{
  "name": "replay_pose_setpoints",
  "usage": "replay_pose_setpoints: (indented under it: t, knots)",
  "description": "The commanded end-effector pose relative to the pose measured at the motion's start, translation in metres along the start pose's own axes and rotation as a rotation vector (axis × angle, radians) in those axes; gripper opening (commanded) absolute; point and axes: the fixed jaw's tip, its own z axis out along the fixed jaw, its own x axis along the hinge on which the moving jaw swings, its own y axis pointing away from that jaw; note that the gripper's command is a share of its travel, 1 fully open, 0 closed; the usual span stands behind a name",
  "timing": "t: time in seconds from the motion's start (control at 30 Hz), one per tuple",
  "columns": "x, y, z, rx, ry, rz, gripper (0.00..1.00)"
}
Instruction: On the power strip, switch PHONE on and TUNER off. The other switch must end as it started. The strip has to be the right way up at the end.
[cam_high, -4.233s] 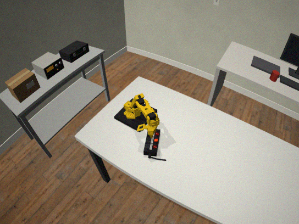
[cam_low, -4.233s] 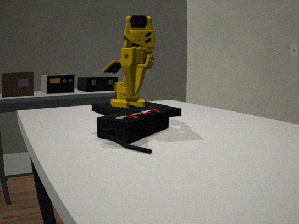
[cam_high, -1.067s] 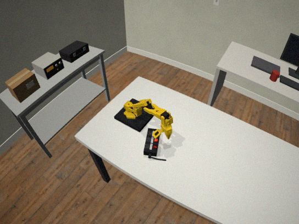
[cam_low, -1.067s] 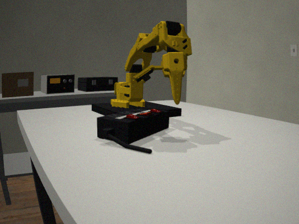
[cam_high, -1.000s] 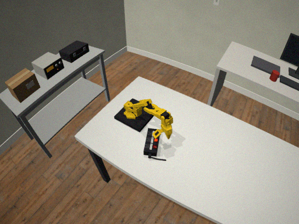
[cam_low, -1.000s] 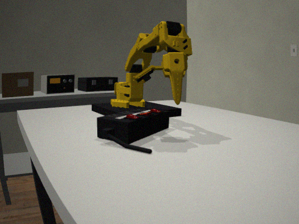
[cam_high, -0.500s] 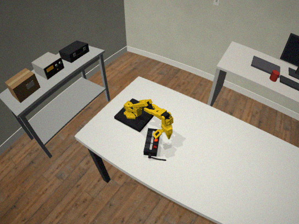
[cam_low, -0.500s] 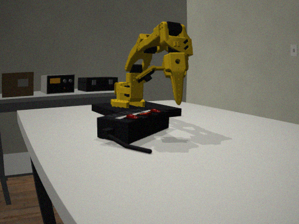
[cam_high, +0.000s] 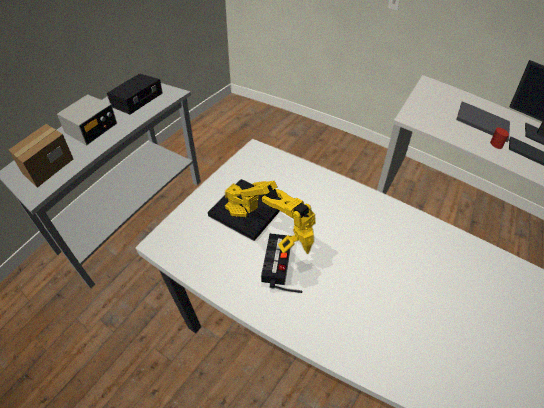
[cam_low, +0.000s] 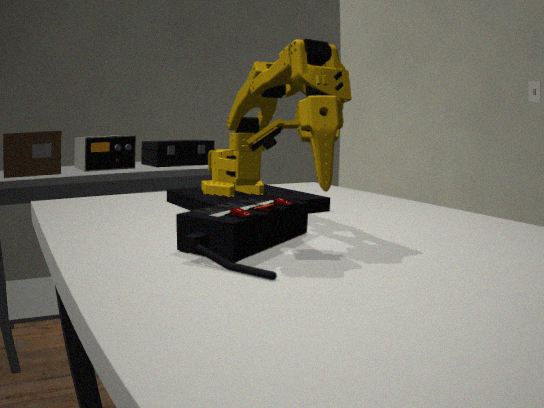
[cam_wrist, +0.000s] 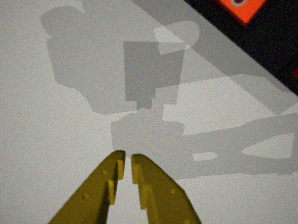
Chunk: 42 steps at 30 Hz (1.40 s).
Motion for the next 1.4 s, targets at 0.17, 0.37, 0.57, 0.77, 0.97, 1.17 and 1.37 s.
replay_pose_setpoints:
  t: [0.17,0.37,0.57,0.77,0.97,1.17,1.37]
  knots:
    - [-0.015,-0.007,0.001,0.058,-0.029,0.034,0.0]
    - [-0.029,-0.012,0.001,0.1,-0.05,0.073,0.0]
    - [-0.046,-0.021,0.0,0.154,-0.075,0.123,0.0]
    - [-0.052,-0.025,-0.001,0.175,-0.083,0.142,0.0]
    - [-0.052,-0.025,-0.001,0.175,-0.084,0.143,0.0]
    - [-0.052,-0.025,-0.001,0.175,-0.084,0.143,0.0]
    - [-0.052,-0.025,-0.001,0.175,-0.084,0.143,0.0]
